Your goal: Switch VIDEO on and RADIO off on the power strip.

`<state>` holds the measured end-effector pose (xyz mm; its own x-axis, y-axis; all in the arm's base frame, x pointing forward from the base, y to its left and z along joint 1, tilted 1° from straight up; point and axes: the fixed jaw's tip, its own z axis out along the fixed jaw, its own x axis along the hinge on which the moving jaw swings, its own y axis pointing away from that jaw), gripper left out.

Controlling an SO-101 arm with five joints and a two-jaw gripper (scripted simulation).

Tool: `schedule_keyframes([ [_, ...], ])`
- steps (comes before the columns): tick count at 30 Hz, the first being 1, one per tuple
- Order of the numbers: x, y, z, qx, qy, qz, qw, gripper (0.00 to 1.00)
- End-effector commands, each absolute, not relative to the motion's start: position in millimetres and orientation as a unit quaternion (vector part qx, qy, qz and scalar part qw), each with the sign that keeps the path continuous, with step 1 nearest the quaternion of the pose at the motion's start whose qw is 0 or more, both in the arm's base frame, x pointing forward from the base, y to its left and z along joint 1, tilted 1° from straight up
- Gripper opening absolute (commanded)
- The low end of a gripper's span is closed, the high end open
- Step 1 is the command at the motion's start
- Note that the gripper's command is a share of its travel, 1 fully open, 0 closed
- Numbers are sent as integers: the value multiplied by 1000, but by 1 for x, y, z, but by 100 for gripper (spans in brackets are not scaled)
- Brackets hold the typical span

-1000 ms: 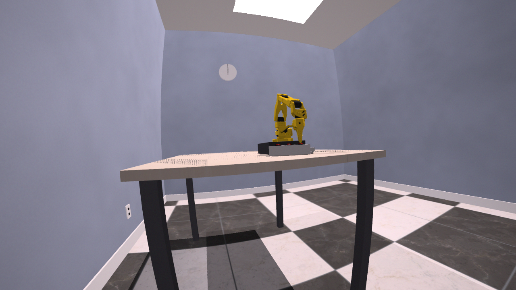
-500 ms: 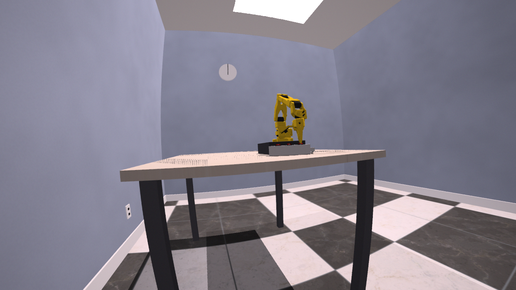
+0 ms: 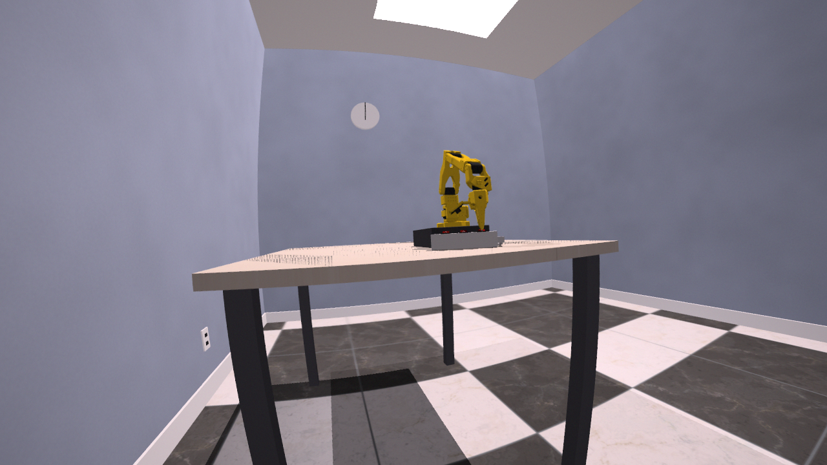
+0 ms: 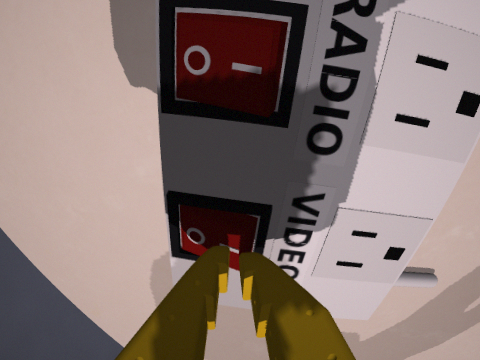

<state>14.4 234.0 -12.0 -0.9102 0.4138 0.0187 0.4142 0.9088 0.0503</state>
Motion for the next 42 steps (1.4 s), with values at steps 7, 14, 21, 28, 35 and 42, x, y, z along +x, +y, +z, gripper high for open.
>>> schedule_keyframes([
  [7,15,219,-29,-210,-978,8,-1,0],
  [14,15,218,-30,-210,-978,8,-1,0],
  [21,15,216,-33,-211,-978,8,-1,0],
  [28,15,216,-33,-211,-978,8,-1,0],
  [35,15,214,-36,-212,-977,8,-1,0],
  [42,15,213,-37,-212,-977,8,-1,0],
])
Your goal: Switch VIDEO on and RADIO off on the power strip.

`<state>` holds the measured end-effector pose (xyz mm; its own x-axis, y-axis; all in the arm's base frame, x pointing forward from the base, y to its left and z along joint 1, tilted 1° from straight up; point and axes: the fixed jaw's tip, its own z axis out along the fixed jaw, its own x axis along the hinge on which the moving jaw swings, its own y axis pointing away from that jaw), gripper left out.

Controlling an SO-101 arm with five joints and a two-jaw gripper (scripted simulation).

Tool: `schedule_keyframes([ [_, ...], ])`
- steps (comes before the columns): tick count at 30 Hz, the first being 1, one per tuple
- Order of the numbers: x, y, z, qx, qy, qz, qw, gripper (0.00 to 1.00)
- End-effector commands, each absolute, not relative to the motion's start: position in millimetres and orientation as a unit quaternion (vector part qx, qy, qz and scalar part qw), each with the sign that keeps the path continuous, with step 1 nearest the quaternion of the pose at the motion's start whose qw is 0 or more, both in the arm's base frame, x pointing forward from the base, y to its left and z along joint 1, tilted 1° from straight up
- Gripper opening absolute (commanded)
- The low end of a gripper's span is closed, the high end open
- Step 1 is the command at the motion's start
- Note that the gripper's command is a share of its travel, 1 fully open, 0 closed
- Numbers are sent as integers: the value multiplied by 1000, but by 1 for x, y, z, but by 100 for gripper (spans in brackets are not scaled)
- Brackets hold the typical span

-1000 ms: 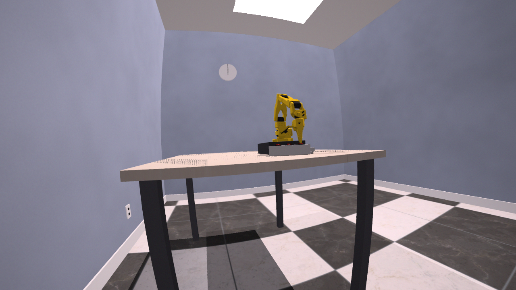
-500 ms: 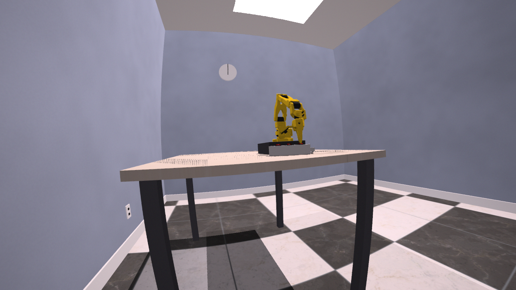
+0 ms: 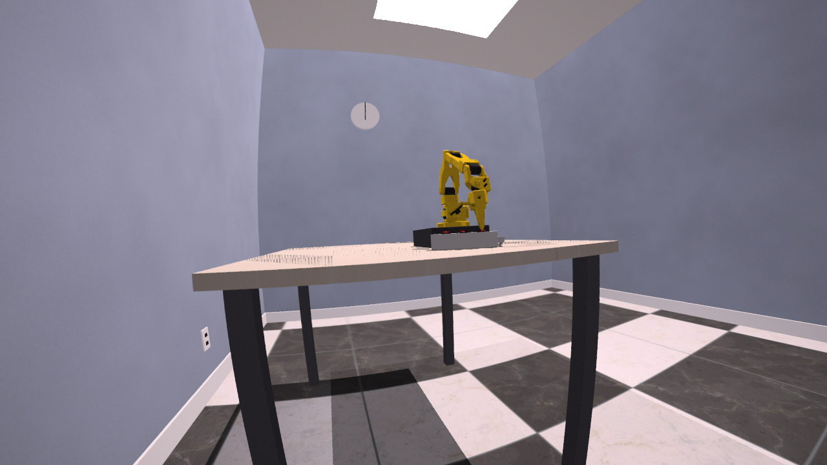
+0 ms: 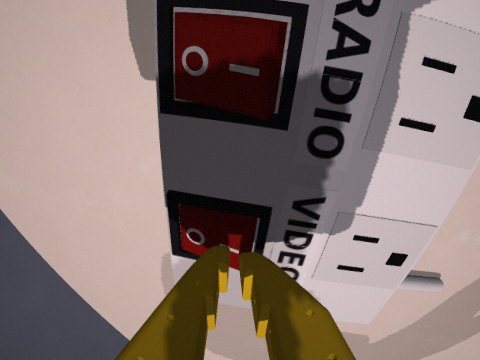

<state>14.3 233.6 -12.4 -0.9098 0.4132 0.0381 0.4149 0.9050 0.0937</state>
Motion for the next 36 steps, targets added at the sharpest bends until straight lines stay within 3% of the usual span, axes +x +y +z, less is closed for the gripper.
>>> schedule_keyframes([
  [1,15,213,-37,-212,-977,8,-1,0],
  [36,16,207,-44,-214,-977,8,-1,0],
])
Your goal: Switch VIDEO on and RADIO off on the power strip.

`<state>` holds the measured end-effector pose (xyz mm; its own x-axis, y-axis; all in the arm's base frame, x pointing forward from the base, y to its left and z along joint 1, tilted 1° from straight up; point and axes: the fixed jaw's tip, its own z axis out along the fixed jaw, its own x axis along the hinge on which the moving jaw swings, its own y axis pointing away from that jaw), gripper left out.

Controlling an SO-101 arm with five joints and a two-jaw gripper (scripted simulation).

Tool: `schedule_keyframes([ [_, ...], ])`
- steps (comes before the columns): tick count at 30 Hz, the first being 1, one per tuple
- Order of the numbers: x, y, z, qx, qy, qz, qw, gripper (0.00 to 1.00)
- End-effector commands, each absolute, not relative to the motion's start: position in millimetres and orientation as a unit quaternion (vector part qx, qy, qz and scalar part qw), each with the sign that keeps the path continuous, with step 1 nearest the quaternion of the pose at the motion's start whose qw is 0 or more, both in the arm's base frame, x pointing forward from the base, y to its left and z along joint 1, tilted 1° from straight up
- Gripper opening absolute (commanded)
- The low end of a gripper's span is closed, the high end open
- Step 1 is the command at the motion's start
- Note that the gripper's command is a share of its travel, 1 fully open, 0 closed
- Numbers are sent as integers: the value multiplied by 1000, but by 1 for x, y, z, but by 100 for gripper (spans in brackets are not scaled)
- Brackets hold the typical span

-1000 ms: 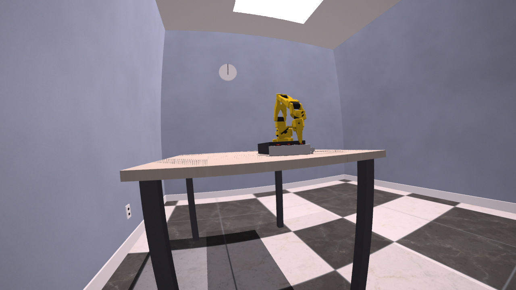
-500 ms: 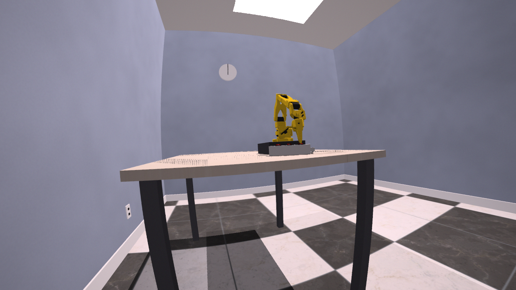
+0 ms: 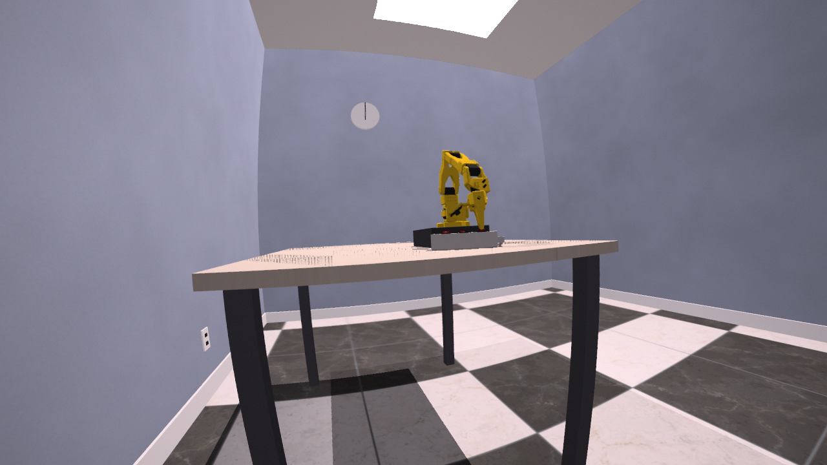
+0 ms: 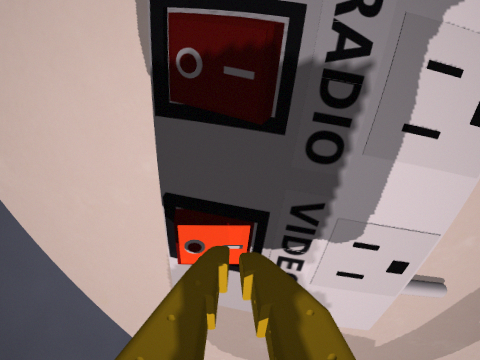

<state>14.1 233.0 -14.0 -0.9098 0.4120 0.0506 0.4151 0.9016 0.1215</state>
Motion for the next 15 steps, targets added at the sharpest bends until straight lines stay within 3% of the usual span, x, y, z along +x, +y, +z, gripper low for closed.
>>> schedule_keyframes([
  [1,16,207,-44,-214,-977,8,-1,0],
  [15,15,219,-25,-211,-977,8,-1,0],
])
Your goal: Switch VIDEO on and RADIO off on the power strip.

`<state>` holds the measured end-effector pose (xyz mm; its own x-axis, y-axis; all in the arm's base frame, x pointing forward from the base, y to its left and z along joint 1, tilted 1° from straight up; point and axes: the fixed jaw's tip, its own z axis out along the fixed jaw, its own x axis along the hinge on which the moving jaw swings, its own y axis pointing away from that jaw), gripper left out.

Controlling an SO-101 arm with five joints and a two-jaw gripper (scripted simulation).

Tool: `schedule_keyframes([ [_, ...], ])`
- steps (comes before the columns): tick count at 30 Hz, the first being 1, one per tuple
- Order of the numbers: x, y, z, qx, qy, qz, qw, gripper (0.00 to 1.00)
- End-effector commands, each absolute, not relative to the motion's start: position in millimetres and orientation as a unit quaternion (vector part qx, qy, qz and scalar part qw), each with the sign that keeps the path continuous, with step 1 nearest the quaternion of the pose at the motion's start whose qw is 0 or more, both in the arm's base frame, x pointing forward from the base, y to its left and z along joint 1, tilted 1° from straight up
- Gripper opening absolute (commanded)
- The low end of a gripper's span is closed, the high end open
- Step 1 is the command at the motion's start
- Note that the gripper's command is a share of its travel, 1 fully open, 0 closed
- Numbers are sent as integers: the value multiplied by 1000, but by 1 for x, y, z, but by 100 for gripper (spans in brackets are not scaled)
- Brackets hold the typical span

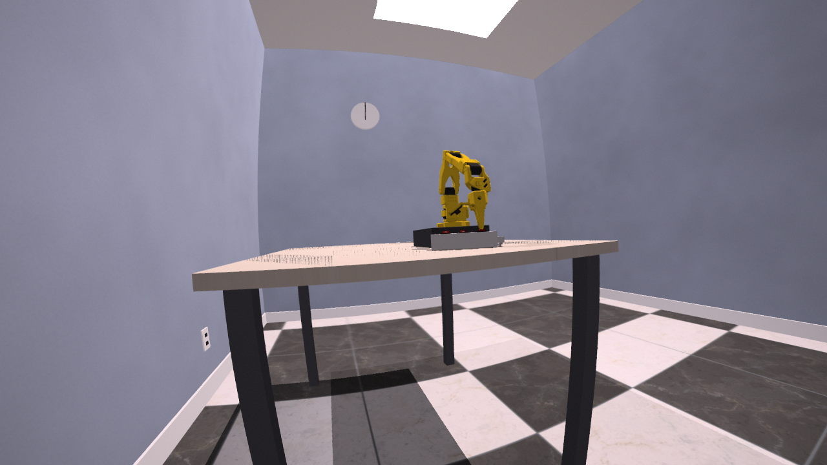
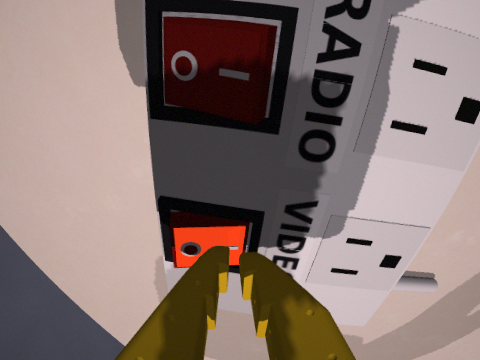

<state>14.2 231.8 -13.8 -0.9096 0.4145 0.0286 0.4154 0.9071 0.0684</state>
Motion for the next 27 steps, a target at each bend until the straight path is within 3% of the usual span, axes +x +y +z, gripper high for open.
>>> schedule_keyframes([
  [1,15,220,-22,-211,-978,8,-1,0],
  [10,14,227,-5,-208,-978,8,-1,0],
  [27,14,228,-3,-208,-978,8,-1,0],
])
